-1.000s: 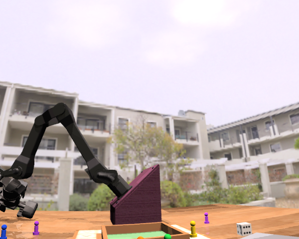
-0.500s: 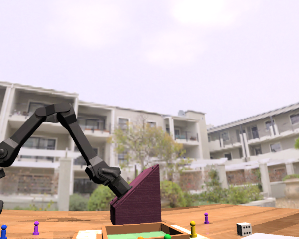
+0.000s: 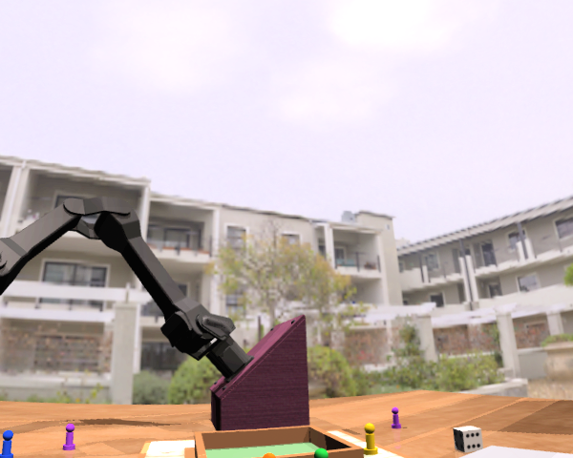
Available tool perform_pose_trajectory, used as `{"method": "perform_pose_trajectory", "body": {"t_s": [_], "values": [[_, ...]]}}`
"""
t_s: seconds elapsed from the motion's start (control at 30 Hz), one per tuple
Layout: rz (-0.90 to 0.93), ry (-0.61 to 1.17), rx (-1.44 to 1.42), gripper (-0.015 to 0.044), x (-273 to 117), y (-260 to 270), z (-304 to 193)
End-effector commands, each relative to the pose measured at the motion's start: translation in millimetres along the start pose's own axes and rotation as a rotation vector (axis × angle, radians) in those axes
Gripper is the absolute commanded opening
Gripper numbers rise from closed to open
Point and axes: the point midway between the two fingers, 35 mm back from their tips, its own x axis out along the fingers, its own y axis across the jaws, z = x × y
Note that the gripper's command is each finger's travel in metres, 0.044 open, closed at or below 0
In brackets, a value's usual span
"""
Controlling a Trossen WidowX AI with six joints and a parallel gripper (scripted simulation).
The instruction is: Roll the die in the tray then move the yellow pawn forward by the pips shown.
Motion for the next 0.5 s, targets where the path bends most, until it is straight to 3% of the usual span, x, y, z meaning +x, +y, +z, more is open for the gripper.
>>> {"method": "perform_pose_trajectory", "body": {"t_s": [0.0,0.47], "values": [[0.042,0.107,-0.094,0.0275,-6,16,-54],[0.095,0.483,-0.487,0.0275,-80,24,-264]]}}
